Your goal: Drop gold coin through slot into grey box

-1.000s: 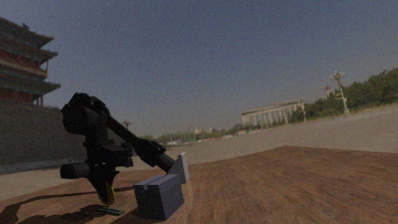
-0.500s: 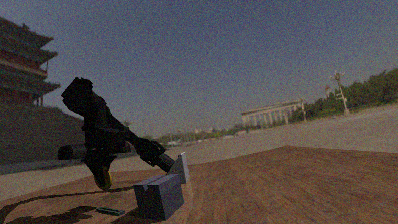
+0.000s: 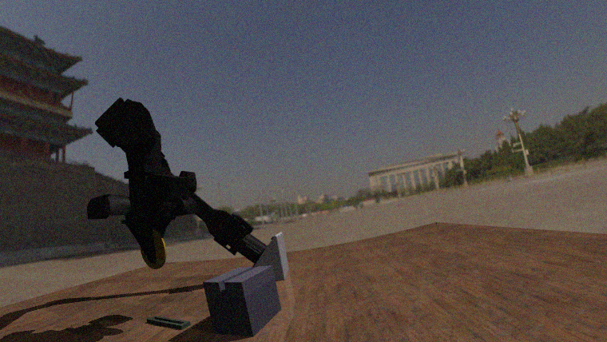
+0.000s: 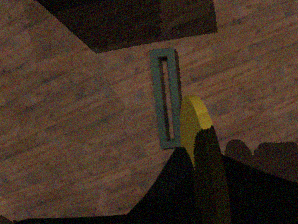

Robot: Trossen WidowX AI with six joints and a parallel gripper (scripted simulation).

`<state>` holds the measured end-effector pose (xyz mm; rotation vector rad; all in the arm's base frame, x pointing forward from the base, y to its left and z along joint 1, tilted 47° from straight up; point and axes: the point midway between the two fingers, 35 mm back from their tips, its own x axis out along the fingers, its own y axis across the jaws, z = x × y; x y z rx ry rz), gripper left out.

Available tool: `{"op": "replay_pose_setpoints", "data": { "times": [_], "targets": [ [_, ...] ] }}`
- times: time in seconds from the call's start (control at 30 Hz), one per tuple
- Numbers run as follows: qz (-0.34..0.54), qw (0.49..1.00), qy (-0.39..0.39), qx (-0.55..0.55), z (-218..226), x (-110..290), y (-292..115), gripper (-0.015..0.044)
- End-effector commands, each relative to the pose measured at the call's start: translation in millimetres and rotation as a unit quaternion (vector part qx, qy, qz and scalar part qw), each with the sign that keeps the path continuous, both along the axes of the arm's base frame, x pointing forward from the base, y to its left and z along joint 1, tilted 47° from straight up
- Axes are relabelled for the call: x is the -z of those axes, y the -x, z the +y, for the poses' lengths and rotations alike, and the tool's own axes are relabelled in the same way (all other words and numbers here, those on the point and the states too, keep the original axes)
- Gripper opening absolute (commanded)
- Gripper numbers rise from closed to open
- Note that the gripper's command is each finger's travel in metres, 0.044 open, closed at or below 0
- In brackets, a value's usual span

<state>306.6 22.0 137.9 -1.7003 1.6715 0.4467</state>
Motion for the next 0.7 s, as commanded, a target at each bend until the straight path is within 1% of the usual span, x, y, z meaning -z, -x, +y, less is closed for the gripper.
{"op": "replay_pose_setpoints", "data": {
  "times": [0.0, 0.33, 0.67],
  "targets": [
    [-0.017, 1.000, -0.005, 0.017, 3.4, -2.6, 1.5, 0.0000],
    [-0.141, 0.981, -0.023, 0.133, 3.3, -2.4, 3.6, 0.0000],
    [-0.261, 0.933, -0.040, 0.246, 3.2, -2.3, 5.7, 0.0000]
  ]
}}
